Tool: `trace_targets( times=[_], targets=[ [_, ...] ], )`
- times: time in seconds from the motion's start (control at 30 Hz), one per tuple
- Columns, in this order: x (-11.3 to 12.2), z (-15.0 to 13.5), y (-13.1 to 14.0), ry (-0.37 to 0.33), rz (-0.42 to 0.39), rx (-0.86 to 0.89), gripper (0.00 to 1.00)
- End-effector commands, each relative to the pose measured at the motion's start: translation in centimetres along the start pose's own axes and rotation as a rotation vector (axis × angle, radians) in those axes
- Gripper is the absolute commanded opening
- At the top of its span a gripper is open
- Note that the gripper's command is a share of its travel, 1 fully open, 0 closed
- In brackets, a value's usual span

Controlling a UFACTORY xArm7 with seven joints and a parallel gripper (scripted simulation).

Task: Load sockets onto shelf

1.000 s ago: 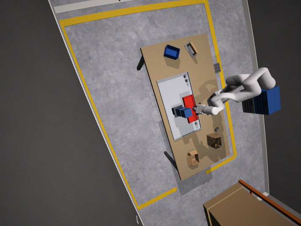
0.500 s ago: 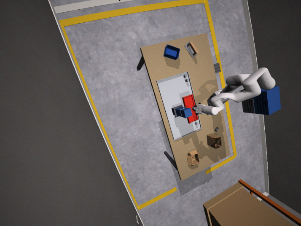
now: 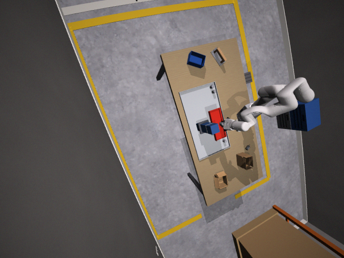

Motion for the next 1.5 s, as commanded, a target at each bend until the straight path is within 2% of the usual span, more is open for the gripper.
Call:
trace_targets(
  times=[0.0, 1.47],
  targets=[
    [0.12, 0.11, 0.09, 0.003, -0.003, 0.001, 0.00],
    [-0.86, 0.10, 0.09, 0.003, -0.003, 0.001, 0.00]
  ],
)
Point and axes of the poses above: the point where the finger pads meet when closed, its own x axis back along the fingers, its own z axis across the jaws, y = z × x, the point moved 3 cm from there along x, back along the fingers, and after that the axes turned 15 degrees about x, right-handed, at the moved point
